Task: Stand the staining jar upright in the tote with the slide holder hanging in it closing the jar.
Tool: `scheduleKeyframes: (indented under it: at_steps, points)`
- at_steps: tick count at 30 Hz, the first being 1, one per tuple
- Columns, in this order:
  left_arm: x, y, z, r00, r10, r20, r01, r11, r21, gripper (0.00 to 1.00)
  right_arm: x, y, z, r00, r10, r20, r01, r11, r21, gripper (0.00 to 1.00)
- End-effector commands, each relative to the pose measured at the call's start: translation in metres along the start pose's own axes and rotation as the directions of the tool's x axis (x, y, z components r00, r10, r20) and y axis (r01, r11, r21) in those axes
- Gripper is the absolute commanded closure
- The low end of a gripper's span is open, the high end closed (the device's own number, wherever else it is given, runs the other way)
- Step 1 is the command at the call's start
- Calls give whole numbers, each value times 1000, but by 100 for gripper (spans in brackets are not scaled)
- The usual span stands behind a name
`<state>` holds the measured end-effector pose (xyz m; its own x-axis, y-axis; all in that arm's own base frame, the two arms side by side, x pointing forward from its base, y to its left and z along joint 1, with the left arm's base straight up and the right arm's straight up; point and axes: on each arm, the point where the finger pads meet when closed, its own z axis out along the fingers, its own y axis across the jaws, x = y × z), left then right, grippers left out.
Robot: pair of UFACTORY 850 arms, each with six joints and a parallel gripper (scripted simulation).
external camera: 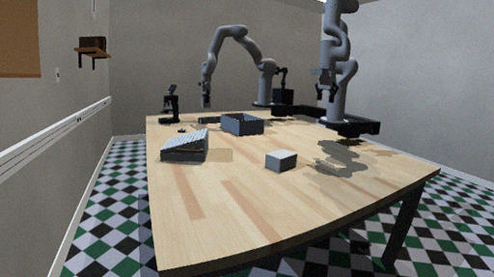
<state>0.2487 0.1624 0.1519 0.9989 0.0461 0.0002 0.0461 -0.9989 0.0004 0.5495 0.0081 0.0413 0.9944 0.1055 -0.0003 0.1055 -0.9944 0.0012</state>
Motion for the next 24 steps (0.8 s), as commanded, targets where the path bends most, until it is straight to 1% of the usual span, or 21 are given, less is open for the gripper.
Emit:
scheduleKeyframes:
  at_steps: [1, 13, 15, 24]
  points:
    - [1, 0, 0, 1000, 0, -1, 0, 1000, 1, 0, -2, -9, -1, 999, -41, -2, 41, 999, 1, 100]
    - [1, 0, 0, 1000, 0, -1, 0, 1000, 1, 0, -13, -47, -1, 999, -41, -2, 41, 999, 1, 100]
    - [1, 0, 0, 1000, 0, -1, 0, 1000, 1, 0, -13, -47, -1, 999, -41, -2, 41, 999, 1, 100]
    - [1, 0, 0, 1000, 0, -1, 0, 1000, 1, 0, -21, -76, -1, 999, -41, -2, 41, 999, 1, 100]
